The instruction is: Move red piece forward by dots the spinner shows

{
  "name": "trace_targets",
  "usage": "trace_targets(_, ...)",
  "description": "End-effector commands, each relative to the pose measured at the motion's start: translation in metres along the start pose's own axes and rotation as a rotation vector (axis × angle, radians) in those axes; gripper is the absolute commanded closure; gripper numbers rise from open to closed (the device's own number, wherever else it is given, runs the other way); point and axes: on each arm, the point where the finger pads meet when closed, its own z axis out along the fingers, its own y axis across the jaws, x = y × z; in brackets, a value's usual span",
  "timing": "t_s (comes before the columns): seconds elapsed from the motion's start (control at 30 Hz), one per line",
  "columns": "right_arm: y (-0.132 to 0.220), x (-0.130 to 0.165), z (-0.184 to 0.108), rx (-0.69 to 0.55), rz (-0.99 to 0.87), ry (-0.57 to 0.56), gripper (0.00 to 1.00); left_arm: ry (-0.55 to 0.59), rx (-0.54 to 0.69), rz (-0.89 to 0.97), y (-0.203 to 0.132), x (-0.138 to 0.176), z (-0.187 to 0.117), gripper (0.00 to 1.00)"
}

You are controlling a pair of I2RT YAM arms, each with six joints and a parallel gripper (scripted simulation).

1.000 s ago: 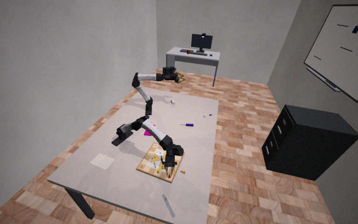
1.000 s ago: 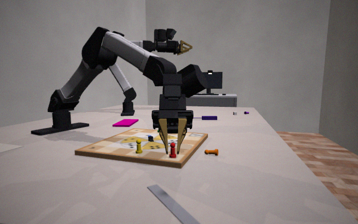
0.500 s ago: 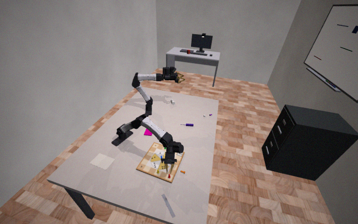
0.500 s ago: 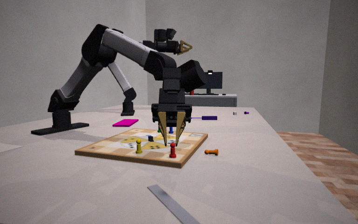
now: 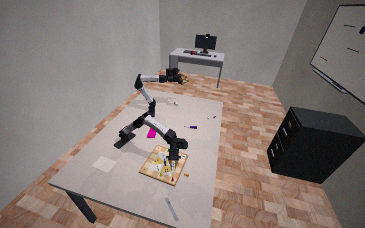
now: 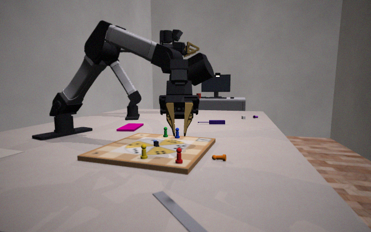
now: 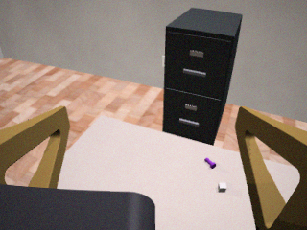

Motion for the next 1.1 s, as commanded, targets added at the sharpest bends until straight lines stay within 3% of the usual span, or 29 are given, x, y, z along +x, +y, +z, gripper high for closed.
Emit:
trace_targets(0.0,-0.014,0.013,0.013,0.047,-0.025,0.034,0.77,-0.011,0.000,0.000,0.000,-0.004,-0.001,0.00)
trace_targets(0.1,-0.006,0.004,0.007,0.023,-0.013,0.020,0.77,-0.011,0.000,0.000,0.000,-0.004,-0.001,0.00)
trace_targets(0.13,0.000,-0.024,-0.012,-0.040,0.040,-0.021,0.77,-0.019,0.000,0.000,0.000,-0.007,-0.002,0.00)
trace_targets(0.17,-0.003,-0.015,-0.008,-0.034,0.014,-0.005,0.77,-0.022,0.000,0.000,0.000,-0.008,-0.002,0.00)
trace_targets(0.47,0.004,-0.036,-0.039,-0.191,-0.045,0.003,0.77,-0.061,0.000,0.000,0.000,-0.023,-0.006,0.00)
trace_targets(0.7,-0.001,-0.067,-0.081,-0.346,-0.082,-0.040,0.77,-0.088,0.000,0.000,0.000,-0.033,-0.012,0.00)
trace_targets(0.9,-0.006,-0.082,-0.104,-0.427,-0.110,-0.074,0.77,-0.046,0.000,0.000,0.000,-0.016,-0.003,0.00)
trace_targets(1.07,-0.017,-0.100,-0.138,-0.525,-0.142,-0.133,0.77,-0.077,0.000,0.000,0.000,-0.029,-0.007,0.00)
